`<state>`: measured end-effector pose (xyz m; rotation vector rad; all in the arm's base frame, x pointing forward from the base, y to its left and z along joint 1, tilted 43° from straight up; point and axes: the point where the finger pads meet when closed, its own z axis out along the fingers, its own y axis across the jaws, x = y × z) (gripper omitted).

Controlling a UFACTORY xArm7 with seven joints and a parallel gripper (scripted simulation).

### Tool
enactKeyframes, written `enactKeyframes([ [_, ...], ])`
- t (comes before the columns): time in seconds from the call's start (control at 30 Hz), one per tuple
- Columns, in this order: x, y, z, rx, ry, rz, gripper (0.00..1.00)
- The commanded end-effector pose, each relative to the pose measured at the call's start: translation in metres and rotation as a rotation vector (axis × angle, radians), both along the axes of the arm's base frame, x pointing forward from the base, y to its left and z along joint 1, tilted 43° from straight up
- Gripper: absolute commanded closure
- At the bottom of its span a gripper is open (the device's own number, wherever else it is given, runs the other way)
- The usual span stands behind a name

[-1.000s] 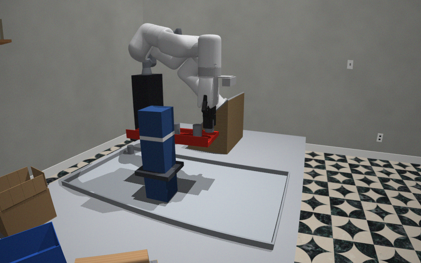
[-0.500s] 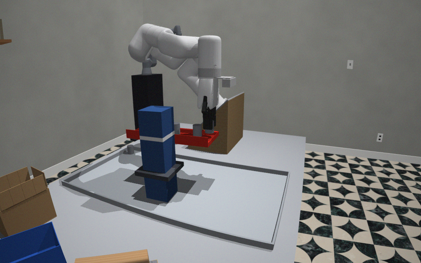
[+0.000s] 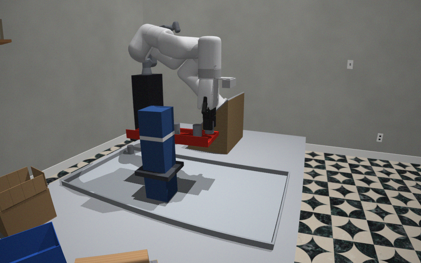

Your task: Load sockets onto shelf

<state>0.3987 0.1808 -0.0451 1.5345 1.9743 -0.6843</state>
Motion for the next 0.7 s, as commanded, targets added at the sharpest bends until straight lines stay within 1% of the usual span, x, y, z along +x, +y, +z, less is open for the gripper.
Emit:
enactKeyframes([
  [0.0,0.0004,0.002,0.0005,0.004,-0.002,0.003,1.0],
  [0.67,0.0008,-0.0009,-0.0025,0.004,-0.002,0.003,1.0],
])
